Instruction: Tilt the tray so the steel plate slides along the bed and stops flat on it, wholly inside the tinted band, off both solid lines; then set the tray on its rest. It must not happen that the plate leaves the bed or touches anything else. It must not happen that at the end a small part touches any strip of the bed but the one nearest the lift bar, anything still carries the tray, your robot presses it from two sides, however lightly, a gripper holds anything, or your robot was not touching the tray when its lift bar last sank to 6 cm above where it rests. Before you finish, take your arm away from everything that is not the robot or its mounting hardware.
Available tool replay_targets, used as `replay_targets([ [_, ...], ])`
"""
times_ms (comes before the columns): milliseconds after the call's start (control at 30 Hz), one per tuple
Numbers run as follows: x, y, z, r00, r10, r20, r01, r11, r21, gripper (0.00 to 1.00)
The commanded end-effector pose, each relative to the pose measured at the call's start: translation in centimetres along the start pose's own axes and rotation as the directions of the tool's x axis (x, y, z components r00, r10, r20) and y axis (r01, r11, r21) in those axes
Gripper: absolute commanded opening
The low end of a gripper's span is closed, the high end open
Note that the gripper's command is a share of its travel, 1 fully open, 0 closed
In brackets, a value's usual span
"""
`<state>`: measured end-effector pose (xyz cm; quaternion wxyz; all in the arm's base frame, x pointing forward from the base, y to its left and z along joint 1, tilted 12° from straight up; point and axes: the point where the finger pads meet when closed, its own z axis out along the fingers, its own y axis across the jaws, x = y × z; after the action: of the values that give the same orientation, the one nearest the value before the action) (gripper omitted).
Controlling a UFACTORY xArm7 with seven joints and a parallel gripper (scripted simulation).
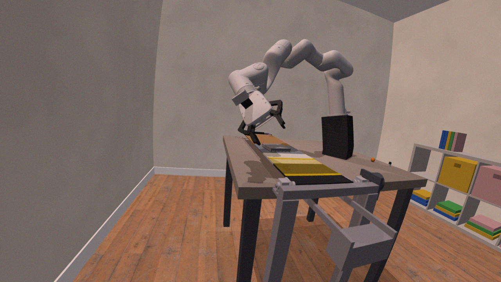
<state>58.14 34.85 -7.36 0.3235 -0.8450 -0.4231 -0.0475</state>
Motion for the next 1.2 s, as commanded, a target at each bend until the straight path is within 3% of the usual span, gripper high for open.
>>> replay_targets([
  [0,0.3,-0.1,-0.2,1.0,-0.004,-0.004,0.004,1.0,-0.001,1.0],
  [567,0.3,0.0,-0.2,1.0,-0.003,-0.003,0.003,1.0,-0.003,1.0],
  [633,-0.4,1.0,-1.2,1.0,0.007,0.001,-0.007,1.0,-0.026,1.0],
  [700,-2.5,3.9,-4.1,0.999,0.04,0.013,-0.039,0.995,-0.094,1.0],
  [1100,-2.5,4.0,-4.1,0.999,0.04,0.013,-0.039,0.995,-0.095,1.0],
  [1167,-5.6,7.5,-8.2,0.996,0.089,0.023,-0.084,0.98,-0.181,1.0],
])
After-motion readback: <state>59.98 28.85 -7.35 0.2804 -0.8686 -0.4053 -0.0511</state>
